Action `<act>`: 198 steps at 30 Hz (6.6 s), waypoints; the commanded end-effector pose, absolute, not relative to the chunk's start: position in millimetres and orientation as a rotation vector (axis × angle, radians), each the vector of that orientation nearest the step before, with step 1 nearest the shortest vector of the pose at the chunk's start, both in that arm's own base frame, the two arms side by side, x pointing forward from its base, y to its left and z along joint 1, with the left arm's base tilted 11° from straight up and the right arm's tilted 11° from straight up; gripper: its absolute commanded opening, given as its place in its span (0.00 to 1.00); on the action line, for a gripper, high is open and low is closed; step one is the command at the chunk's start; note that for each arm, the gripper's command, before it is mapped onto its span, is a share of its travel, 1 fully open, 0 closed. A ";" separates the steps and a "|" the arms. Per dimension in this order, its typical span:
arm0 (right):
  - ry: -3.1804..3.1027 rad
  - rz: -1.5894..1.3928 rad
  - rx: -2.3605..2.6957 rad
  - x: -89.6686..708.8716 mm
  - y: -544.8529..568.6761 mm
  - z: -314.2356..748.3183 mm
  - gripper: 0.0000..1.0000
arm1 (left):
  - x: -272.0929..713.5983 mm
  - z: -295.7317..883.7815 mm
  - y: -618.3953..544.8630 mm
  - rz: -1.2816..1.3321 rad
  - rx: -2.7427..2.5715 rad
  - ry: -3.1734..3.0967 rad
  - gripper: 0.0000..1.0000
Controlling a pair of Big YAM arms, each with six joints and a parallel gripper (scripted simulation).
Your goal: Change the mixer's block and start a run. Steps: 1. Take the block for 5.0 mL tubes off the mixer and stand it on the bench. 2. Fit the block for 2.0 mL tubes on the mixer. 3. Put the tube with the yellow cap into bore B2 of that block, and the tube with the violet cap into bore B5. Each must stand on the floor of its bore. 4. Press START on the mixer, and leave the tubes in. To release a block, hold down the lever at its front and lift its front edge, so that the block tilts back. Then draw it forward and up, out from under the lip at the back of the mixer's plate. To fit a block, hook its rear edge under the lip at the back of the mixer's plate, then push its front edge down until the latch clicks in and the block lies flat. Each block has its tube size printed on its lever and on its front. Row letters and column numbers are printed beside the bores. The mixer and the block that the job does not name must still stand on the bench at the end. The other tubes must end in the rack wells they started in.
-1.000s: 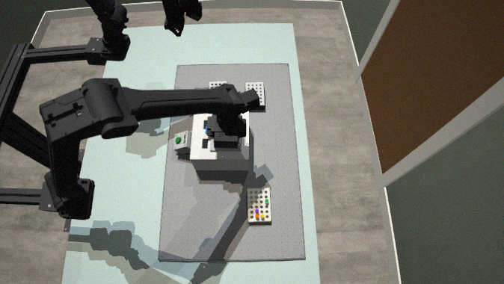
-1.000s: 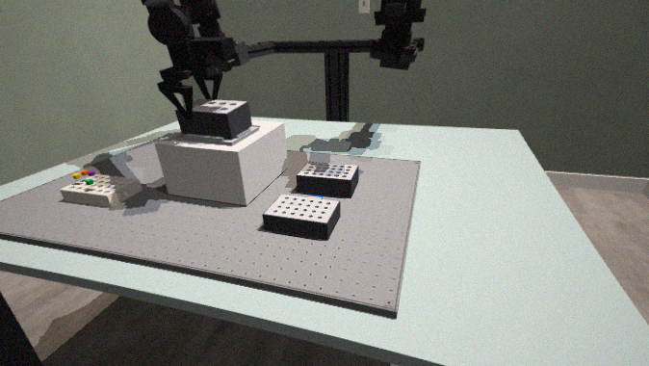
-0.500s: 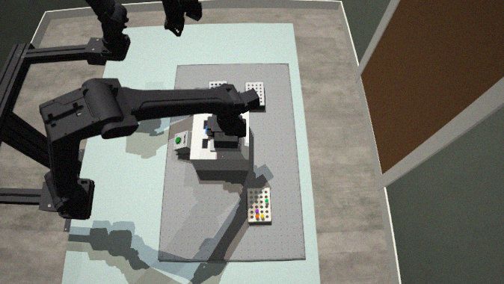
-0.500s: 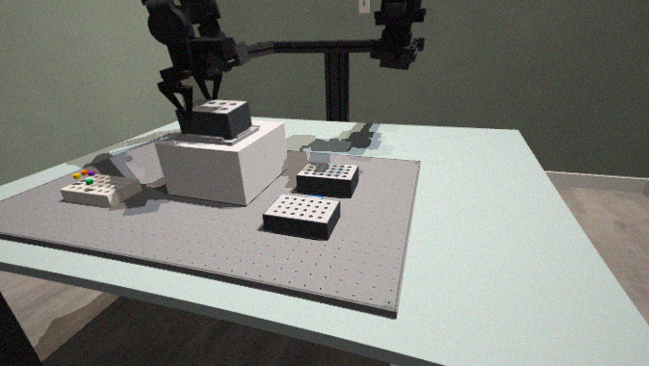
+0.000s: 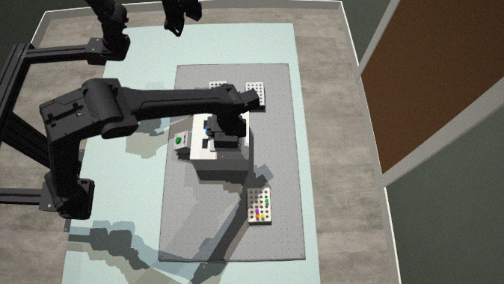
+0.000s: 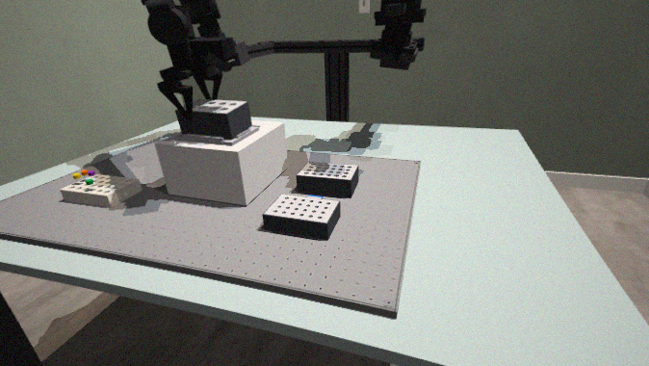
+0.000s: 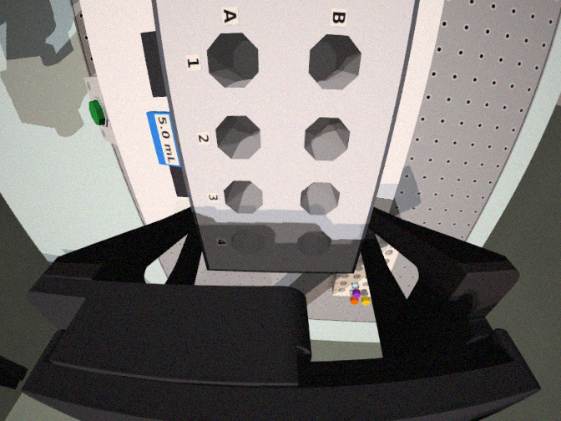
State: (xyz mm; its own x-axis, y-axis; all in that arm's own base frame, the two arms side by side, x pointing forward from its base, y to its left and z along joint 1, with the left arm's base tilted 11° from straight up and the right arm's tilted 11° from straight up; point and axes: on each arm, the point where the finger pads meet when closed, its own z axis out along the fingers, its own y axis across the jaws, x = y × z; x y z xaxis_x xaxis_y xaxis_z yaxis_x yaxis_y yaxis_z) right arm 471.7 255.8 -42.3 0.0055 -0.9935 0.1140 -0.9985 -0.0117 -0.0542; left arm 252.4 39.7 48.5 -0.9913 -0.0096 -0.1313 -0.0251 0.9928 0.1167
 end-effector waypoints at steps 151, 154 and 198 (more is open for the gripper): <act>-2.216 0.203 2.256 497.0 286.7 -8.6 0.00 | 276.8 67.4 42.6 0.184 -0.017 2.941 0.00; -2.211 0.200 2.254 494.9 285.9 -10.2 0.00 | 276.7 67.3 42.6 0.184 -0.017 2.941 0.00; -2.220 0.222 2.313 493.1 284.9 26.5 0.00 | 274.4 65.1 42.0 0.185 -0.010 2.952 0.00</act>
